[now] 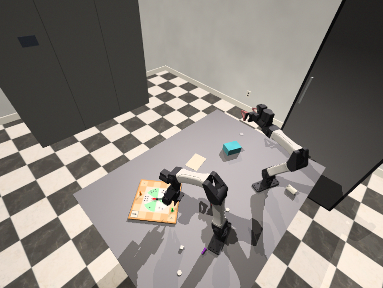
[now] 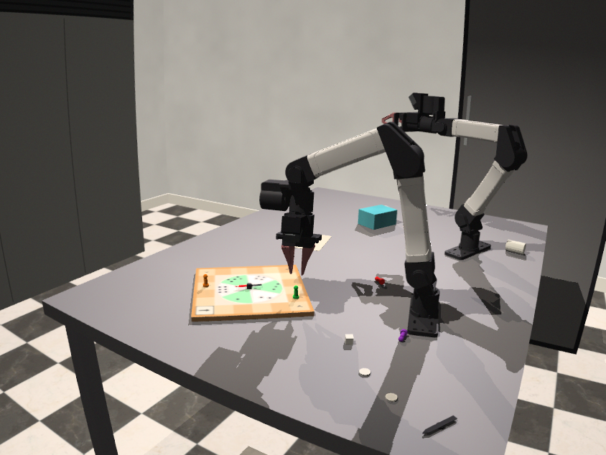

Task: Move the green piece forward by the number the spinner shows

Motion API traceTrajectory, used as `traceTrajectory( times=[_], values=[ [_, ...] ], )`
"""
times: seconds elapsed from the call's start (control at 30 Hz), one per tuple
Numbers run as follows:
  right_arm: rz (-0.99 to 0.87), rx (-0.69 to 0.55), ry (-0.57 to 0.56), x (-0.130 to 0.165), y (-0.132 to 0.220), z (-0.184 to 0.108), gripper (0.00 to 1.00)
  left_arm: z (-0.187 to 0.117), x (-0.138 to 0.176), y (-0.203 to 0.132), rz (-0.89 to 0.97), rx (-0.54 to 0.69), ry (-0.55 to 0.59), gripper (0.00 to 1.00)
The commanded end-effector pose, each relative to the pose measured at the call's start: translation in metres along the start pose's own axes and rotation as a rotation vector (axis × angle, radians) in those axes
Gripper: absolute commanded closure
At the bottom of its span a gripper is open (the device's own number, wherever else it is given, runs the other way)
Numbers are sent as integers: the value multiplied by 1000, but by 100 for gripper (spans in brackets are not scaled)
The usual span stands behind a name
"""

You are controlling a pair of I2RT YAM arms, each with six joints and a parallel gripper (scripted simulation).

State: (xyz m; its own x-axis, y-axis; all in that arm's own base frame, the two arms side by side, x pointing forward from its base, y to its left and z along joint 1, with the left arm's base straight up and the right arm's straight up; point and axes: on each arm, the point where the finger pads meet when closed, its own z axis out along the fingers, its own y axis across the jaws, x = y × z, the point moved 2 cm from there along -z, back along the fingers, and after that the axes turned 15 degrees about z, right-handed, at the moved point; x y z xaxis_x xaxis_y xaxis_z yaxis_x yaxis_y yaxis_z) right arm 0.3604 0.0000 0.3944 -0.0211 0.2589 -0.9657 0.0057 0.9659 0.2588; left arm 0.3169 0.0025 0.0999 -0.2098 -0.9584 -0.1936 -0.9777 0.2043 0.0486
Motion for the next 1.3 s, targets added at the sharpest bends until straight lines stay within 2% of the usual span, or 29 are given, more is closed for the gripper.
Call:
traceTrajectory(
  times=[0.0, 0.23, 0.27, 0.9, 1.13, 1.17, 1.27],
  values=[
    [0, -3, -11, -4, 1, -1, 0, 16, -1, 0, -1, -16, 8, 73],
    [0, -3, -11, -4, 1, -1, 0, 22, 1, 5, 6, -30, 10, 73],
    [0, -3, -11, -4, 1, -1, 0, 22, -1, 0, -3, 2, 6, 73],
    [0, -3, -11, -4, 1, -1, 0, 57, -1, 2, -2, -17, 6, 73],
    [0, -3, -11, -4, 1, -1, 0, 57, 6, 3, 21, -15, 3, 73],
    [0, -3, -11, -4, 1, -1, 0, 58, 6, 4, 21, -20, 5, 100],
    [0, -3, -11, -4, 1, -1, 0, 60, 6, 5, 20, -25, 5, 100]
  ],
)
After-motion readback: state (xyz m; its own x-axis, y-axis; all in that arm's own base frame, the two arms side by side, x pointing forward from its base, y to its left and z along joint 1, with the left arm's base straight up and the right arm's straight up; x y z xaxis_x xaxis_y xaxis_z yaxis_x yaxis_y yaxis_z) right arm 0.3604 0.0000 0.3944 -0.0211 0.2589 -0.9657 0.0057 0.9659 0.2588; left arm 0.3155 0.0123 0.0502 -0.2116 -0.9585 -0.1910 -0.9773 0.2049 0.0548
